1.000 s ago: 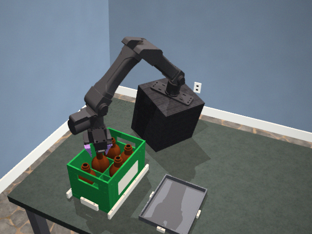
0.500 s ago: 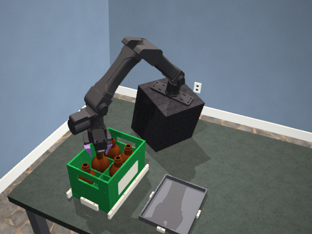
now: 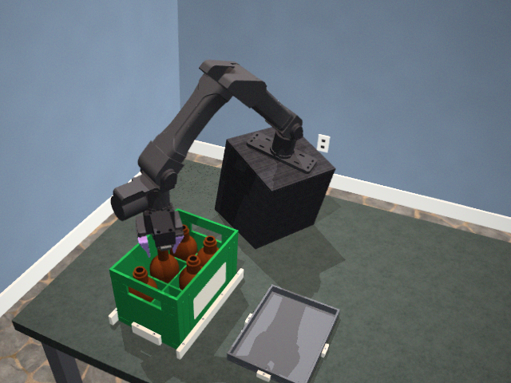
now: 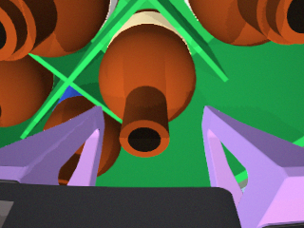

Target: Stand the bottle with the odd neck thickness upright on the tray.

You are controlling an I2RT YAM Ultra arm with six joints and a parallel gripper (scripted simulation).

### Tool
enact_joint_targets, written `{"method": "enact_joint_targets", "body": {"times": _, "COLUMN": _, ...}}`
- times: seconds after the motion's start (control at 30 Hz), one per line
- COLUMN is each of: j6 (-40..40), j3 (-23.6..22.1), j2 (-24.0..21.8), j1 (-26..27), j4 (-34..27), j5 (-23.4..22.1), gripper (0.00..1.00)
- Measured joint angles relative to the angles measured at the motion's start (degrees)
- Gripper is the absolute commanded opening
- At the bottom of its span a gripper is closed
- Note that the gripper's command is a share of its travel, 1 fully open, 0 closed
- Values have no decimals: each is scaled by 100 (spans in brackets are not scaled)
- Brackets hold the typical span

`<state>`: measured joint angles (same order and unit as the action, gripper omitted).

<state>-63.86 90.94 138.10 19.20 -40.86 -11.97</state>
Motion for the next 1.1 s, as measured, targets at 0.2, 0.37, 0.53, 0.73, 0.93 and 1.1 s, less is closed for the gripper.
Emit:
{"method": "enact_joint_targets", "body": {"times": 0.2, "j6": 0, "j3": 0, "j2": 0, "j1": 0, "j4": 0, "j5": 0, "gripper": 61}}
{"method": "enact_joint_targets", "body": {"times": 0.37, "j6": 0, "j3": 0, "j2": 0, "j1": 0, "j4": 0, "j5": 0, "gripper": 61}}
{"method": "enact_joint_targets", "body": {"times": 0.53, "j6": 0, "j3": 0, "j2": 0, "j1": 0, "j4": 0, "j5": 0, "gripper": 61}}
{"method": "enact_joint_targets", "body": {"times": 0.73, "j6": 0, "j3": 0, "j2": 0, "j1": 0, "j4": 0, "j5": 0, "gripper": 61}}
{"method": "enact_joint_targets", "body": {"times": 0.93, "j6": 0, "j3": 0, "j2": 0, "j1": 0, "j4": 0, "j5": 0, "gripper": 0}}
{"method": "enact_joint_targets", "body": {"times": 1.1, "j6": 7, "j3": 0, "j2": 7, "j1": 0, "j4": 22, "j5": -2, "gripper": 0}}
